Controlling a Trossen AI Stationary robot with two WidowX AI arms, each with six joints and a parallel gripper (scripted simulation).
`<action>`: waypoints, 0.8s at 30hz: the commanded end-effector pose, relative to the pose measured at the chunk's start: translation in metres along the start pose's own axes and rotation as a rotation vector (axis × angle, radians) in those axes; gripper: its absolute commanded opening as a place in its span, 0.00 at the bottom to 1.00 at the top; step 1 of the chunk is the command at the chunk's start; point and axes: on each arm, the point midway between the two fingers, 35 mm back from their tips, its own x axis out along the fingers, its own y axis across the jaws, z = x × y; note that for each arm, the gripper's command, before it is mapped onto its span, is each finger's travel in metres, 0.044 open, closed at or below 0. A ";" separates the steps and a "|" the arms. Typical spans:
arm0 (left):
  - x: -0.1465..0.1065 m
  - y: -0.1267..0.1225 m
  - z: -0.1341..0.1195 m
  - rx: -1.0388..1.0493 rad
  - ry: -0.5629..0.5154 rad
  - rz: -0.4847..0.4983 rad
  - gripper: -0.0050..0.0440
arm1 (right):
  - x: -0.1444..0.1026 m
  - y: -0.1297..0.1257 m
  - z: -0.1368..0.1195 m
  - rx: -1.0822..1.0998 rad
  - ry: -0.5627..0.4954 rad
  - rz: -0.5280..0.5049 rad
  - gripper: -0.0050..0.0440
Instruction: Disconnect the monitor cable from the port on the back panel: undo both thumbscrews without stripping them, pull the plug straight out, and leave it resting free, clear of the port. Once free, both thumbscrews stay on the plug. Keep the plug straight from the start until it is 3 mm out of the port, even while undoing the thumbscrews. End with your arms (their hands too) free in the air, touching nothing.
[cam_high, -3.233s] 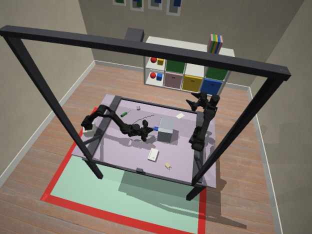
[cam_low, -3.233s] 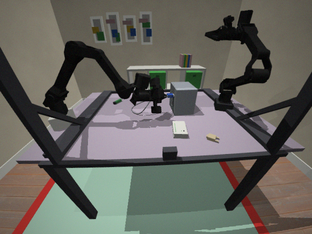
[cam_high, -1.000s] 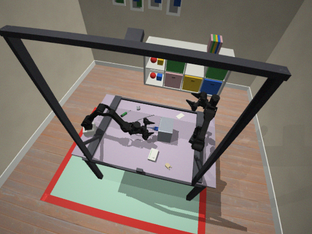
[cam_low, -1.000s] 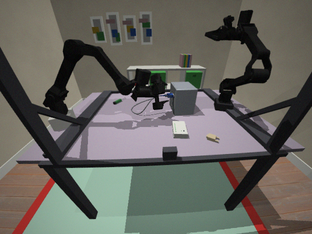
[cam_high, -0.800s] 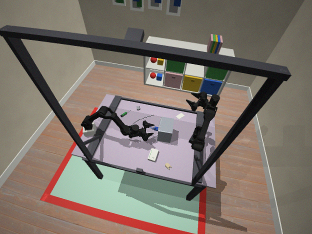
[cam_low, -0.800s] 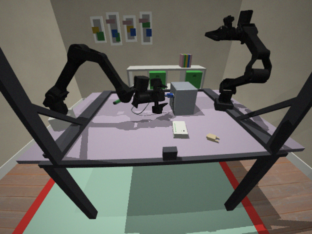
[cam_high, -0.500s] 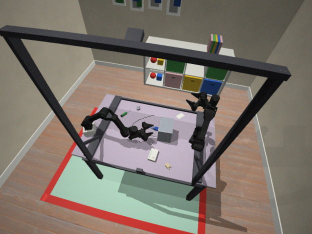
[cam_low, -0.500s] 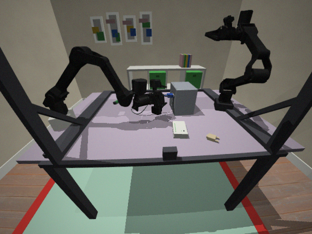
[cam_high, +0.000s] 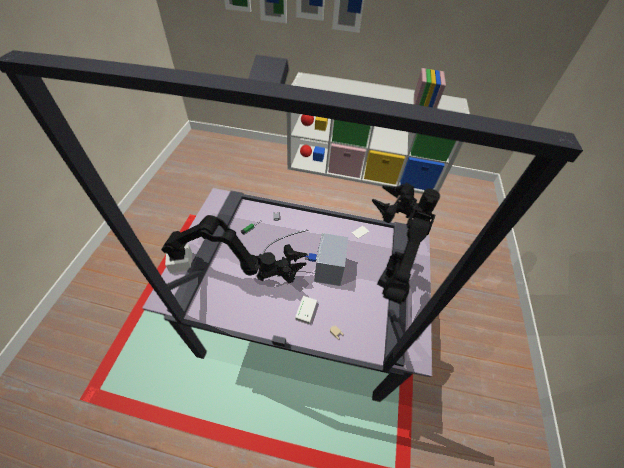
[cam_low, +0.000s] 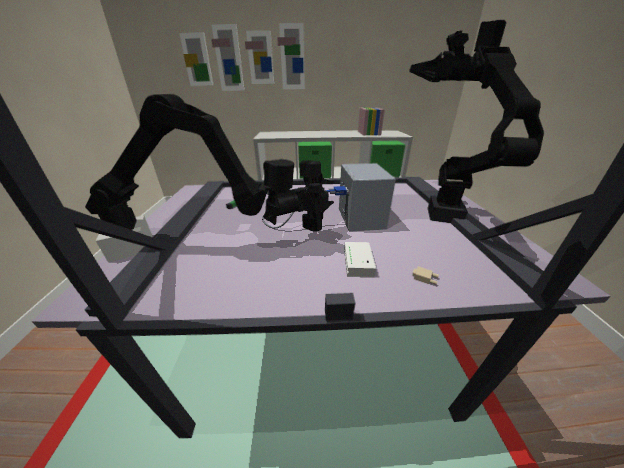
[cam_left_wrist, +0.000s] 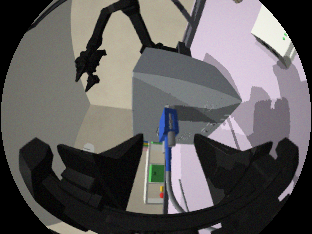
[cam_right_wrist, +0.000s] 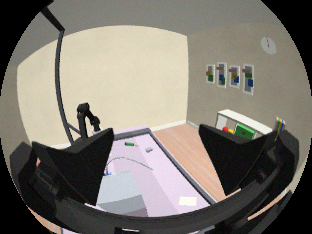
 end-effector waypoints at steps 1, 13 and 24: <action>0.000 0.011 0.003 -0.011 -0.002 0.020 0.46 | 0.000 0.001 0.003 -0.006 -0.001 0.001 1.00; 0.000 0.011 0.003 -0.011 -0.002 0.020 0.10 | 0.000 0.001 0.003 -0.006 -0.001 0.001 1.00; 0.000 0.012 0.003 -0.041 -0.002 -0.001 0.10 | 0.000 0.001 0.003 -0.006 -0.001 0.001 1.00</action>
